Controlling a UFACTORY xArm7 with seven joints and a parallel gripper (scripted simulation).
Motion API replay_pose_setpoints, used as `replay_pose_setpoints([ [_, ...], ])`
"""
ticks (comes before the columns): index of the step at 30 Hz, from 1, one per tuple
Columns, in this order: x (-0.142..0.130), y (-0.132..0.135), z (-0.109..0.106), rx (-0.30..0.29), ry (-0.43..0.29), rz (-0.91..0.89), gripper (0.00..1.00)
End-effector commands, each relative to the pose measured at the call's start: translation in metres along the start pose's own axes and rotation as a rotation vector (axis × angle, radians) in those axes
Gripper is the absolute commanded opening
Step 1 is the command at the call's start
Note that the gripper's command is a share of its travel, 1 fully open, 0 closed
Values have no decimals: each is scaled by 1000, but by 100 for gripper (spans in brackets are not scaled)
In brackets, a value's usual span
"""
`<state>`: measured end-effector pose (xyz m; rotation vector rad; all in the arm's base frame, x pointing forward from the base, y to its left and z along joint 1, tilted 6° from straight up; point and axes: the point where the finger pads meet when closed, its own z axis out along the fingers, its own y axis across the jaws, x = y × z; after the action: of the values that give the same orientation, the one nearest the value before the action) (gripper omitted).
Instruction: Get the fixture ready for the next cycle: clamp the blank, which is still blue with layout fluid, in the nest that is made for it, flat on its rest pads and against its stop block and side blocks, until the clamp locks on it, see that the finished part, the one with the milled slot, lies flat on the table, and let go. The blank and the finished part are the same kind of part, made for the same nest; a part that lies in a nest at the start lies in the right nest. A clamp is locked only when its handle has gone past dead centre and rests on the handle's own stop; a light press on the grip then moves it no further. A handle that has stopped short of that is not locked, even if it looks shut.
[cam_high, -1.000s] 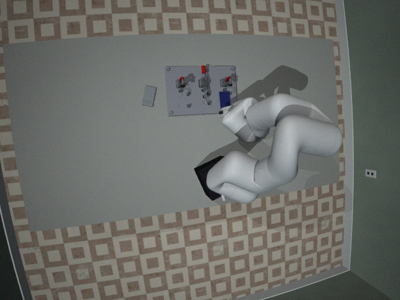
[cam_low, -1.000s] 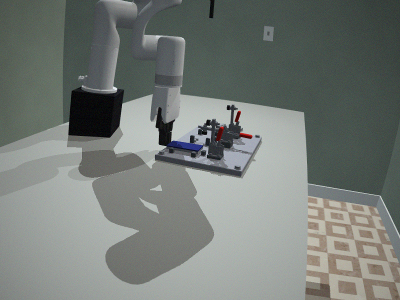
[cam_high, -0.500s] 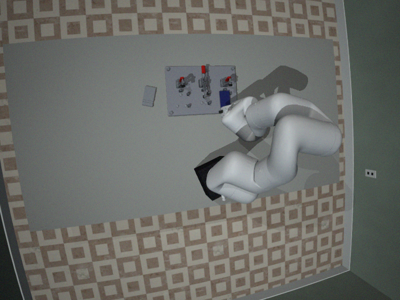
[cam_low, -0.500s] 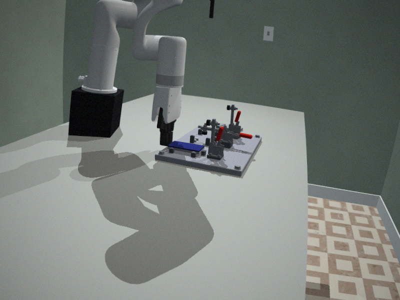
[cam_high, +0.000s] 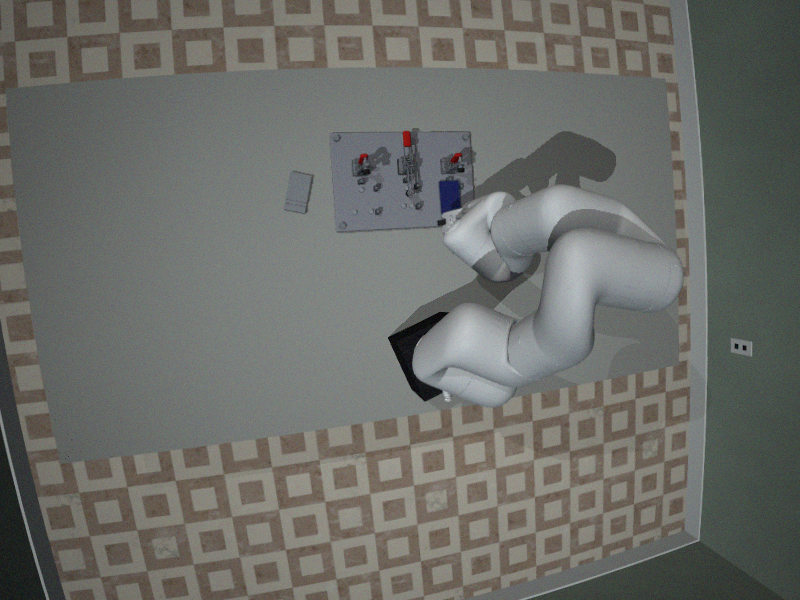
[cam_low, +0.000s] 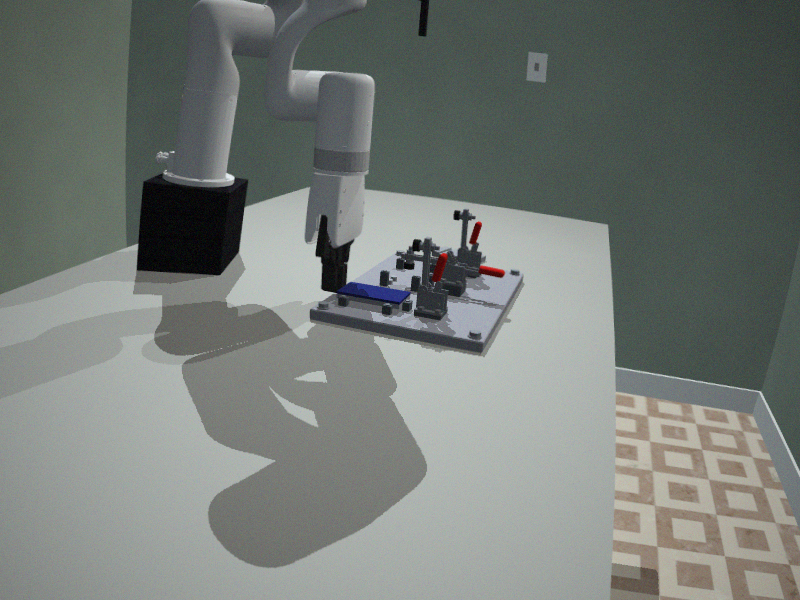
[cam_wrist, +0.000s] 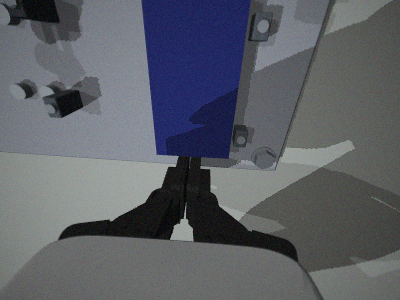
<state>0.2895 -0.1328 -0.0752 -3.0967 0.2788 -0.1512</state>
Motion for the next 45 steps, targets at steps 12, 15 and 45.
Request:
replay_pose_setpoints([
  [12,-12,1,-1,-1,3,0,0],
  [15,-18,1,-1,-1,3,0,0],
  [45,-19,0,-41,-1,3,0,0],
])
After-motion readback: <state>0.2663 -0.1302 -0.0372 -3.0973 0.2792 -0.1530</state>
